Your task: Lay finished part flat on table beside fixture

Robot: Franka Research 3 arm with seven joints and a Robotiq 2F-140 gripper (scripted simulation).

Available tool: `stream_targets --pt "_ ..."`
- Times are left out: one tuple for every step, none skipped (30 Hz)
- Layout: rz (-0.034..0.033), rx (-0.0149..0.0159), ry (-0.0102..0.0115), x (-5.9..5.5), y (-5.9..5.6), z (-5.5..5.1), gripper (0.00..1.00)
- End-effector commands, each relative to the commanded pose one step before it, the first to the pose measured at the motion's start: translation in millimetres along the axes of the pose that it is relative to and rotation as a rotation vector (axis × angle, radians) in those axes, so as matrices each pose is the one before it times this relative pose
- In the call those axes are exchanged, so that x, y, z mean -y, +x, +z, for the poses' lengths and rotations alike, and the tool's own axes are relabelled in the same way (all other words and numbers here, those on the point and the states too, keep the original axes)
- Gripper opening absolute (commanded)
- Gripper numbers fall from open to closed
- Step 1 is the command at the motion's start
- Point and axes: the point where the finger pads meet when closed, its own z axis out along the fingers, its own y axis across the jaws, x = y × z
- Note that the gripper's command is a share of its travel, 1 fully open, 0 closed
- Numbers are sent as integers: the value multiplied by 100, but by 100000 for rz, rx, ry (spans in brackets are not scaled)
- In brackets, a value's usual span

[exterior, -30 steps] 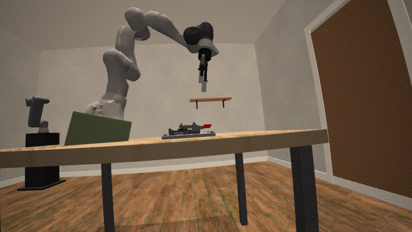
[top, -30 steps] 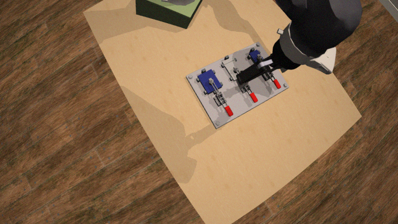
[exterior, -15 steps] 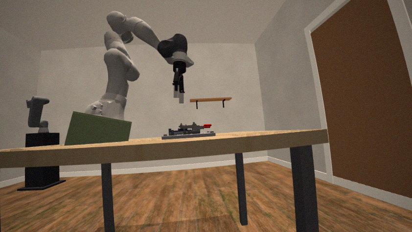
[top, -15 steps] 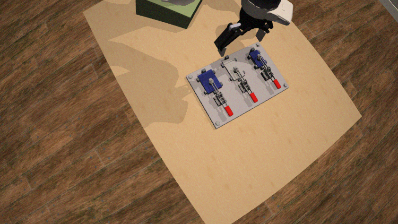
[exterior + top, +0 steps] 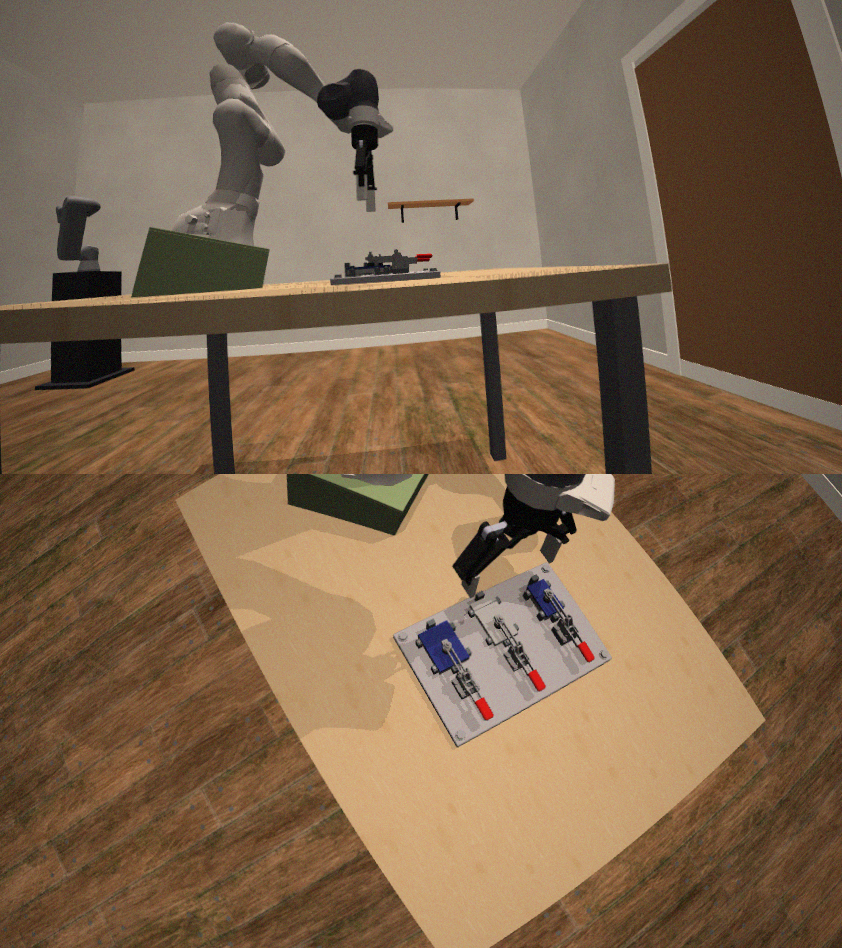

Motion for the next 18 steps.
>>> stream_targets --pt "-1398 -946 81 37 233 -93 100" --pt "0 0 0 0 0 0 28" --pt "0 0 0 0 0 0 28" --pt "0 0 0 0 0 0 28" --pt "0 0 0 0 0 0 28" --pt "0 0 0 0 0 0 28" --pt "0 0 0 0 0 0 28" --pt "0 0 0 0 0 0 28" --pt "0 0 0 0 0 0 28" --pt "0 0 0 0 0 0 28" --pt "0 0 0 0 0 0 28" --pt "0 0 0 0 0 0 28" --pt "0 0 0 0 0 0 28" --pt "0 0 0 0 0 0 28" --pt "0 0 0 0 0 0 28" --pt "0 0 0 0 0 0 28" --pt "0 0 0 0 0 0 28" --pt "0 0 0 0 0 0 28"
